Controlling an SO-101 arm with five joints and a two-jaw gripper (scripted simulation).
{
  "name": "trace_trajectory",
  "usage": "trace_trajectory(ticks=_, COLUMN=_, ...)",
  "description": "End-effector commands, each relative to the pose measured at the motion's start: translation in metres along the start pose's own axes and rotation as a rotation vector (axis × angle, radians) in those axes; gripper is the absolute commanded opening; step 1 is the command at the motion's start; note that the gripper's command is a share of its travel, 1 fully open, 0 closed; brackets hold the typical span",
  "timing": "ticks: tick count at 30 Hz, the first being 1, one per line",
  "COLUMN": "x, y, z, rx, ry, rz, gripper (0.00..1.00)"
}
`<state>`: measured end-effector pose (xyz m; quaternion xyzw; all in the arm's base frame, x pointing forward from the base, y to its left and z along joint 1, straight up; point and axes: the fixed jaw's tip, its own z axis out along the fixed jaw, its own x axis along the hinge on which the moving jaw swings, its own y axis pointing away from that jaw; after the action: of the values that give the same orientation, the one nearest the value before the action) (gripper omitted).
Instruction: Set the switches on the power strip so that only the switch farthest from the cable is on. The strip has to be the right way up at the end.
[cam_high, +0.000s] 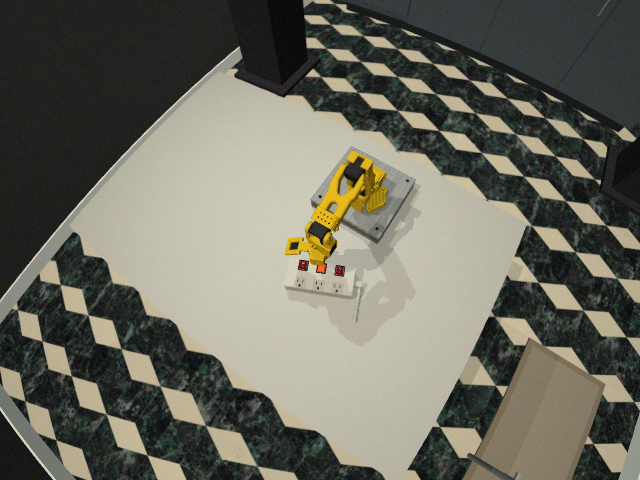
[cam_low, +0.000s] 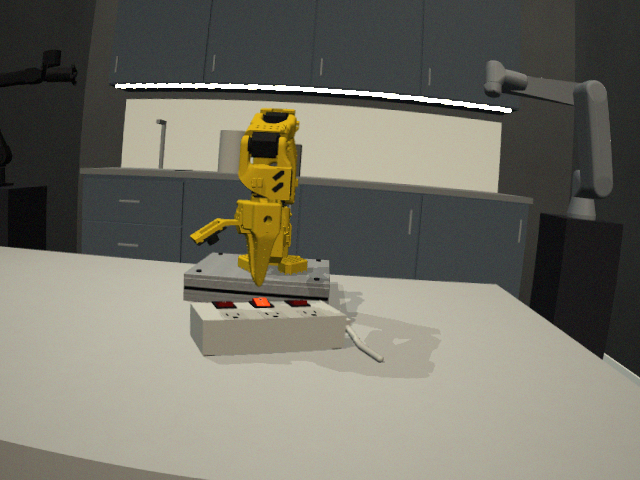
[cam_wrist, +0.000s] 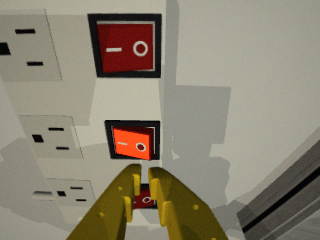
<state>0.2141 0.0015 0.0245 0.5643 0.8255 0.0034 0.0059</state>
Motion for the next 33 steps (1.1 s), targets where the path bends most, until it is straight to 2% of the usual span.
trace_trajectory(ticks=1, x=0.0023, y=0.0002, z=0.0025, rx=0.016, ry=0.007, rz=-0.001, gripper=0.00)
trace_trajectory(ticks=33, x=0.0056, y=-0.0011, z=0.0075, rx=0.016, ry=0.007, rz=-0.014, gripper=0.00)
